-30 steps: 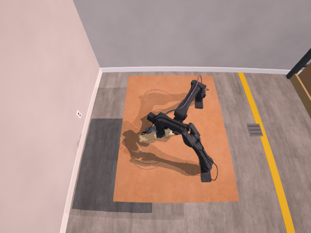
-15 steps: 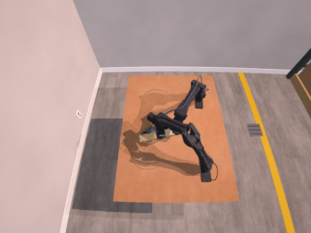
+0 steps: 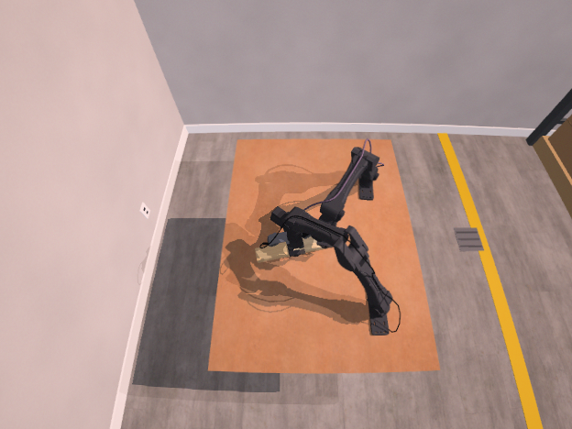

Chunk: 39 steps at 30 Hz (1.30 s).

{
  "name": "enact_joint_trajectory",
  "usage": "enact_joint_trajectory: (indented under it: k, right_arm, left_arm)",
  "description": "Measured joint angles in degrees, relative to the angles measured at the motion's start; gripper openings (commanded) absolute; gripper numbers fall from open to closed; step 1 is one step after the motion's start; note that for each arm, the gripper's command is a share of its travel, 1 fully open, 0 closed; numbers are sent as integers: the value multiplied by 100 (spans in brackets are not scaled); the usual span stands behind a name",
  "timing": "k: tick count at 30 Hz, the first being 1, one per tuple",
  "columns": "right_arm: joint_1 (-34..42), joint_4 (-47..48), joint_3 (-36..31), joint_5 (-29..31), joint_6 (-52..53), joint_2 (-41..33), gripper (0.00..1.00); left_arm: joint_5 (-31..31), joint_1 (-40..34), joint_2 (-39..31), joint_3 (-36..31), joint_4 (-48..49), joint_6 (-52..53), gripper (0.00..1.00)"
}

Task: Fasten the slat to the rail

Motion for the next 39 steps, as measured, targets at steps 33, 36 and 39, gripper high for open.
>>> enact_joint_trajectory:
  k: [33,36,39]
  right_arm:
    - [0,0,0,-17,0,0,100]
    - [0,0,0,-17,0,0,100]
    - [0,0,0,-17,0,0,100]
  left_arm:
    - [0,0,0,702,-758,0,100]
    - [0,0,0,789,-839,0,100]
    - [0,0,0,870,-918,0,100]
